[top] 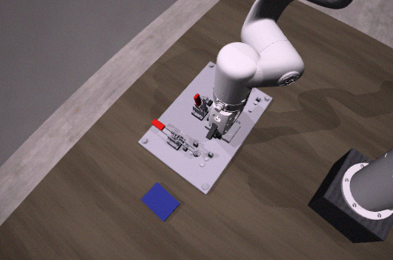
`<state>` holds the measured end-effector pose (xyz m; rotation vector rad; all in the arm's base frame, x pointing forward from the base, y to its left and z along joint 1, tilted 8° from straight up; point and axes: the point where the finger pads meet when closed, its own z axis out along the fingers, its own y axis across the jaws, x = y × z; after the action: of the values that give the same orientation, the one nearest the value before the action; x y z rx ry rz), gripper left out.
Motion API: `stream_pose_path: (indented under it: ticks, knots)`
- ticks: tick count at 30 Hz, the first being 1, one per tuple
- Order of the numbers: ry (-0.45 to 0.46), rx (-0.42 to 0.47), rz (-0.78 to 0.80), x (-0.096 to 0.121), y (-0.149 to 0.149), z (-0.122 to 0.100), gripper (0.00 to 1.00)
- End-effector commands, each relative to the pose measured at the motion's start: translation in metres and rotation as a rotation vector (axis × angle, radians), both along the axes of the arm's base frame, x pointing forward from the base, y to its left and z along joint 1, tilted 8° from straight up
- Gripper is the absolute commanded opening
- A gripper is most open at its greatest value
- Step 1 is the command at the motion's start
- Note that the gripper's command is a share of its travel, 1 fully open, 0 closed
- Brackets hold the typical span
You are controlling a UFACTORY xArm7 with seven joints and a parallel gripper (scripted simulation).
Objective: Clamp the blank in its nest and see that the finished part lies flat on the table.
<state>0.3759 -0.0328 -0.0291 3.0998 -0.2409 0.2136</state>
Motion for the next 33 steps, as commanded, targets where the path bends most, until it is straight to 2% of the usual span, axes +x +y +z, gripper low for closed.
stream_pose_path:
  ticks: [1,11,33]
  knots:
    - [-0.002,0.000,0.000,0.001,0.000,0.001,0.00]
    - [-0.002,0.000,0.000,0.000,0.000,0.004,0.00]
    - [-0.002,0.000,0.000,-0.004,0.001,0.034,0.00]
